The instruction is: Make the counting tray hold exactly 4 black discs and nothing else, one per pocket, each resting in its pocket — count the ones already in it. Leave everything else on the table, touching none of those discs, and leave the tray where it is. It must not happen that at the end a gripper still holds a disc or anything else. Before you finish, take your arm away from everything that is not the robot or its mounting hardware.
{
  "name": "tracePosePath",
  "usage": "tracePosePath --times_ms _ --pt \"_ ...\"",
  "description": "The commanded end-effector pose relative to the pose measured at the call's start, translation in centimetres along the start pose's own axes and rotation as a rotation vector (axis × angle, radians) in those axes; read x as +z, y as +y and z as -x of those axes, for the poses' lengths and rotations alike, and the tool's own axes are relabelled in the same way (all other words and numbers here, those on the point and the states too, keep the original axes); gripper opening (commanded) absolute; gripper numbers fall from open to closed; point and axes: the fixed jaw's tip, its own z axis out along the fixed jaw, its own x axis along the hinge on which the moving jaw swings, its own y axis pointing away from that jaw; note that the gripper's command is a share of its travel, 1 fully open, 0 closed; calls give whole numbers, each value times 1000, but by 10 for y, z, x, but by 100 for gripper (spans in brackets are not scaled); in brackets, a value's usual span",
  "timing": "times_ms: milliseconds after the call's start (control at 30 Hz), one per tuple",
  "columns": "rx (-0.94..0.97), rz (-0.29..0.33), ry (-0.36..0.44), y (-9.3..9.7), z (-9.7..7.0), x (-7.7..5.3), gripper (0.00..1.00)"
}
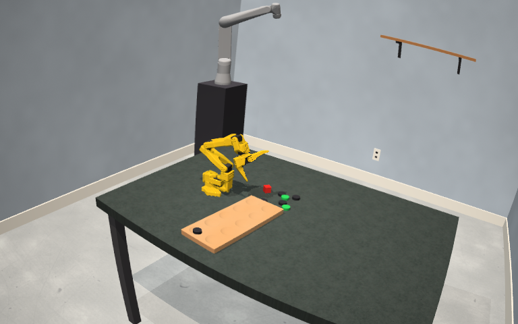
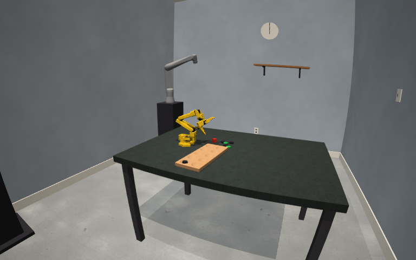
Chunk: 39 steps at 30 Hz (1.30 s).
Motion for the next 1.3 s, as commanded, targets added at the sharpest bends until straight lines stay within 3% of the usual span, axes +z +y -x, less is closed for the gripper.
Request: tracePosePath --times_ms 0,1267 --pt "-275 -41 16 -22 8 -8 100" --pt "-276 -40 16 -25 11 -9 100"
